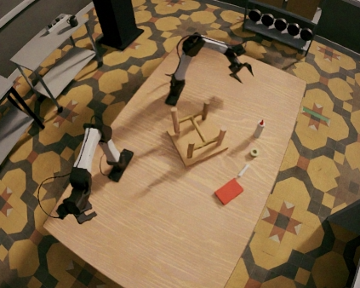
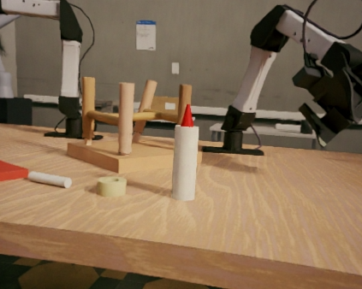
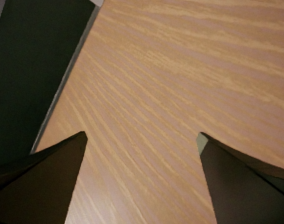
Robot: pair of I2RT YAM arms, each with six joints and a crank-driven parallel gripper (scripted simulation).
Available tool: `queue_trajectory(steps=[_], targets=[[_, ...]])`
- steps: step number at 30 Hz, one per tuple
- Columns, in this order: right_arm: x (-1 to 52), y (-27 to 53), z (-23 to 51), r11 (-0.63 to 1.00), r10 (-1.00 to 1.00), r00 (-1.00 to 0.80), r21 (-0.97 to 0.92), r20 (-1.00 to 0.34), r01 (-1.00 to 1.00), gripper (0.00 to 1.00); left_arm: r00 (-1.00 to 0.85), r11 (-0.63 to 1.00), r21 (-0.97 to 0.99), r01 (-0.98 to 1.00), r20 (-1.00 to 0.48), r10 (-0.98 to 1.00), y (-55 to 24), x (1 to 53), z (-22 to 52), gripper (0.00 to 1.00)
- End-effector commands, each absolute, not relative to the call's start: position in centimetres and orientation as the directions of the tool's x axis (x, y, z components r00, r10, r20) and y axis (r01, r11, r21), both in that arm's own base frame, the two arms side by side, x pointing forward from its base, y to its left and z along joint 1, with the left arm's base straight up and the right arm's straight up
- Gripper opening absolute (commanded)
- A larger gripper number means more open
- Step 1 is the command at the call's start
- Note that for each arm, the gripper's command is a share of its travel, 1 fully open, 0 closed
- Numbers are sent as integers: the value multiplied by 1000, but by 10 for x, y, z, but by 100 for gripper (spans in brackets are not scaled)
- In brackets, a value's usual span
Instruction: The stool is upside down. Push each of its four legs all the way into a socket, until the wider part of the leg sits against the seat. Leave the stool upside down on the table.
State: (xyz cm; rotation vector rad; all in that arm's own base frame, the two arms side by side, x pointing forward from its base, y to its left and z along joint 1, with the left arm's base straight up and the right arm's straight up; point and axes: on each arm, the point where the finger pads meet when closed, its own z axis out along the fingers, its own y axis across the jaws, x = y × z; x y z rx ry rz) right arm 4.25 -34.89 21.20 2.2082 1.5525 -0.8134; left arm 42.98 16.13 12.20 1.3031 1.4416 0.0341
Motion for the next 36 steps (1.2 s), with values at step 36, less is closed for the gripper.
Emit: queue_trajectory(steps=[36], targets=[[43, -350, 215, -358, 742, 249, -55, -622, 932, 100, 256, 382, 651, 656, -668, 699, 162, 431, 126, 74]])
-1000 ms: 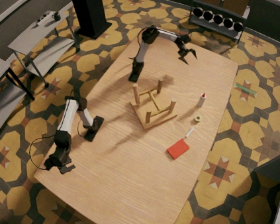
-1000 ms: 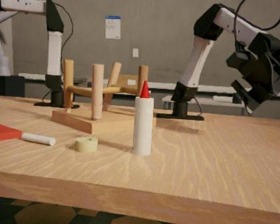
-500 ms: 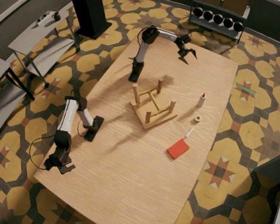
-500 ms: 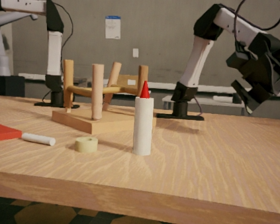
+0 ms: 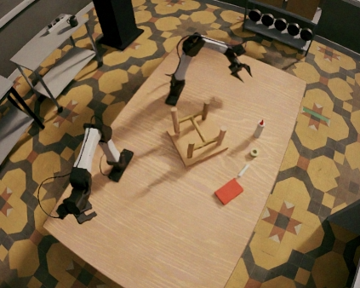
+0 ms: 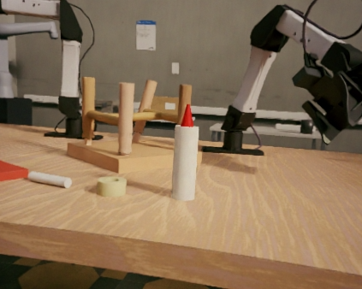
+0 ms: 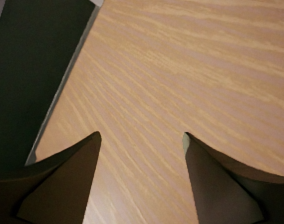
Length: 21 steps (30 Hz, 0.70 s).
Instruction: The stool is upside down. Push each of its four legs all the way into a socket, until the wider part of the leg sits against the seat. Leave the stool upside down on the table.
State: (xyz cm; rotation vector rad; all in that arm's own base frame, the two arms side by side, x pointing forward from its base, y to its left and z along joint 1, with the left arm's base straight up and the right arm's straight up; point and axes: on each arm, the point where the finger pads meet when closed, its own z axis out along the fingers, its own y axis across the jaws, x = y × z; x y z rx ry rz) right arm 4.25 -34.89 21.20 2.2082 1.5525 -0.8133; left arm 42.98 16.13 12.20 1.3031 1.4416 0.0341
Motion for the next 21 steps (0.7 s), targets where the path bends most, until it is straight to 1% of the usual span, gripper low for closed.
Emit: queue_trajectory(steps=[1, 2, 3, 19, 20, 21], targets=[[43, -350, 215, -358, 742, 249, -55, -622, 932, 100, 256, 382, 651, 656, -668, 699, 162, 431, 126, 74], [43, -350, 215, -358, 742, 249, -55, -622, 932, 100, 256, 382, 651, 656, -668, 699, 162, 431, 126, 74], [43, -350, 215, -358, 742, 249, -55, -622, 932, 74, 256, 382, 651, 656, -668, 699, 162, 431, 126, 74], [43, -350, 215, -358, 742, 249, -55, -622, 932, 74, 256, 382, 651, 656, -668, 699, 162, 431, 126, 74], [51, -347, 223, -330, 729, 235, -29, -643, 944, 74, 278, 356, 681, 639, -637, 719, 158, 435, 142, 74], [51, -344, 215, -324, 742, 227, -40, -630, 945, 74, 263, 366, 667, 649, -648, 715, 156, 432, 137, 74]])
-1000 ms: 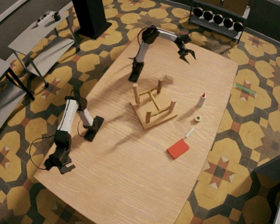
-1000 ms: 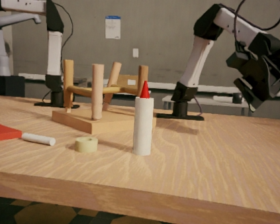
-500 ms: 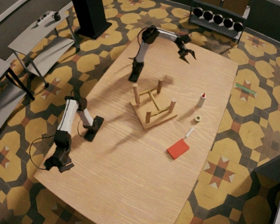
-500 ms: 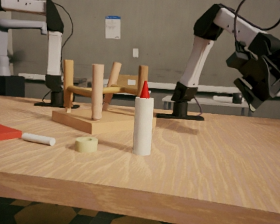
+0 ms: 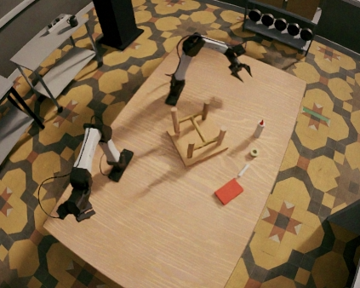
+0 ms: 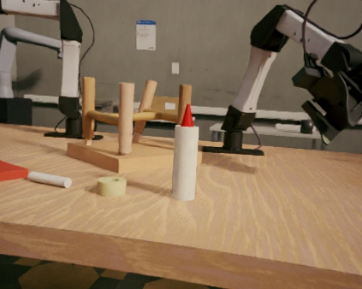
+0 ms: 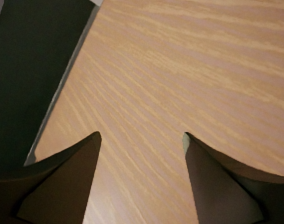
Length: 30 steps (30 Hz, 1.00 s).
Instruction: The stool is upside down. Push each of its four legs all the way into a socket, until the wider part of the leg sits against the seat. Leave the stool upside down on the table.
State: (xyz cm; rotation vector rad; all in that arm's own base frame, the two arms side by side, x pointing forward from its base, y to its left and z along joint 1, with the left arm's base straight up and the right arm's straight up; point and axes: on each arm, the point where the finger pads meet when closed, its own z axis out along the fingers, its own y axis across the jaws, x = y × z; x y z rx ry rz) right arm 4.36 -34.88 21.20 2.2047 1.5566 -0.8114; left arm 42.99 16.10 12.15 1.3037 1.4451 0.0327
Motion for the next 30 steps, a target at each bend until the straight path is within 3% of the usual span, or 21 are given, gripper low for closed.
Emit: queue_trajectory(steps=[1, 11, 26, 30], targets=[[52, -344, 213, -317, 745, 222, -40, -629, 948, 74, 245, 377, 650, 660, -661, 710, 154, 429, 131, 74], [91, -350, 224, -186, 720, 143, 11, -680, 983, 74, 148, 421, 605, 676, -670, 727, 147, 432, 136, 74], [196, -326, 248, 203, 612, -54, 91, -789, 975, 74, -50, 555, 553, 622, -679, 733, 119, 437, 171, 74], [207, -320, 251, 244, 596, -70, 97, -800, 965, 74, -72, 575, 545, 610, -684, 725, 115, 436, 175, 74]])
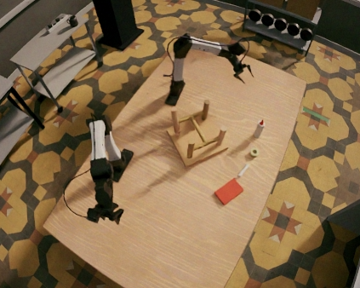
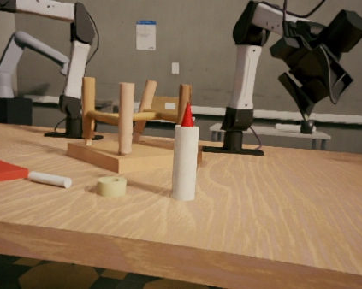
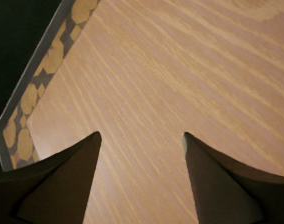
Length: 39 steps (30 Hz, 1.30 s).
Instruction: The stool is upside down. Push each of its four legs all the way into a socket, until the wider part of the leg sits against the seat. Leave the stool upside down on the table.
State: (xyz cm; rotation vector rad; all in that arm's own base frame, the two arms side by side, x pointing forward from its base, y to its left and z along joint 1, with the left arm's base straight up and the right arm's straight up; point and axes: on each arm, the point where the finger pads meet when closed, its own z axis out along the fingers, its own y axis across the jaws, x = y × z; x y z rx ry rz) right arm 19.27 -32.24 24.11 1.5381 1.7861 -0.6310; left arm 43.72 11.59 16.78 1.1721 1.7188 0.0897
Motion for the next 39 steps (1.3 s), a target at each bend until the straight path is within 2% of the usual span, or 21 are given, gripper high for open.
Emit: queue_trajectory(steps=[1, 13, 30, 39], targets=[[214, -317, 253, 269, 586, -80, 100, -806, 958, 74, -83, 585, 543, 602, -687, 722, 113, 436, 178, 74], [285, -266, 277, 555, 442, -166, 123, -881, 823, 74, -175, 714, 519, 470, -738, 652, 88, 435, 219, 74], [349, -182, 310, 819, 247, -174, 109, -953, 563, 74, -203, 867, 425, 260, -854, 479, 56, 425, 270, 74], [368, -137, 325, 902, 164, -144, 90, -976, 422, 74, -175, 925, 343, 164, -913, 369, 41, 417, 295, 74]])
